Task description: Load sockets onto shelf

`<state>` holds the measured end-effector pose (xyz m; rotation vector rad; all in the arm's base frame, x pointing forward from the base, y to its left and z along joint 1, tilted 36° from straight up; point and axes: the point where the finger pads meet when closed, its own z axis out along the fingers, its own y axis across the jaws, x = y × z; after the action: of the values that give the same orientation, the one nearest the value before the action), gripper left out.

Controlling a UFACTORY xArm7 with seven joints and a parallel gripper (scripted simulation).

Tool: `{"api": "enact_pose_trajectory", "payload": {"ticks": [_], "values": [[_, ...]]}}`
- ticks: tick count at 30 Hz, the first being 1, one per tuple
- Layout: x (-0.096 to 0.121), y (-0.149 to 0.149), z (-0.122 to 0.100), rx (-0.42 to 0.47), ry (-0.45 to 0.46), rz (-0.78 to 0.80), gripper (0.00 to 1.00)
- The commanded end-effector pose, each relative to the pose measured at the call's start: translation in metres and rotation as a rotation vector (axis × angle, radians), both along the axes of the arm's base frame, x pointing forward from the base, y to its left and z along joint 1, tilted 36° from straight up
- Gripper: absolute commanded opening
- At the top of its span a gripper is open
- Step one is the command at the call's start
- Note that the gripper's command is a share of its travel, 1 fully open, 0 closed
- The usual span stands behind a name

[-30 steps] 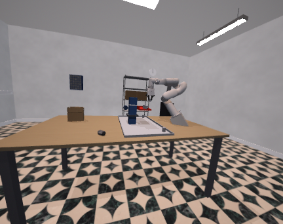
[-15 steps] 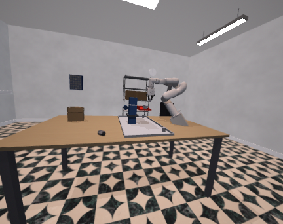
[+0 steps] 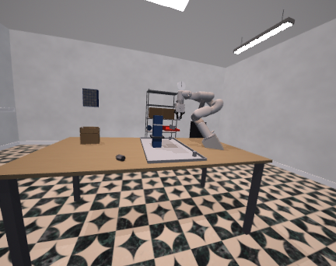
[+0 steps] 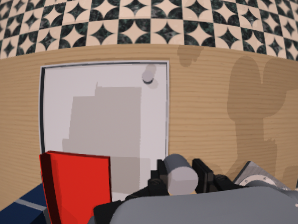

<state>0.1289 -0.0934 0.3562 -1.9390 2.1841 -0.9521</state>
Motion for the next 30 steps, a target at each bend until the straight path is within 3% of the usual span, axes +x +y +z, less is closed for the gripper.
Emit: {"api": "enact_pose_trajectory", "payload": {"ticks": [1, 7, 20, 22, 24, 25, 26, 29, 30], "values": [[0.016, 0.048, -0.014, -0.005, 0.0, -0.009, 0.0], [0.025, 0.077, -0.035, 0.0, 0.008, -0.025, 0.0], [0.028, 0.078, -0.032, 0.001, 0.006, -0.03, 0.0], [0.042, 0.08, -0.021, 0.006, -0.005, -0.056, 0.0], [0.07, 0.082, -0.002, 0.022, -0.024, -0.1, 0.0], [0.07, 0.082, -0.002, 0.022, -0.024, -0.1, 0.0], [0.087, 0.081, 0.008, 0.035, -0.036, -0.124, 0.0], [0.087, 0.081, 0.008, 0.035, -0.036, -0.124, 0.0], [0.105, 0.08, 0.016, 0.05, -0.048, -0.146, 0.0]]}}
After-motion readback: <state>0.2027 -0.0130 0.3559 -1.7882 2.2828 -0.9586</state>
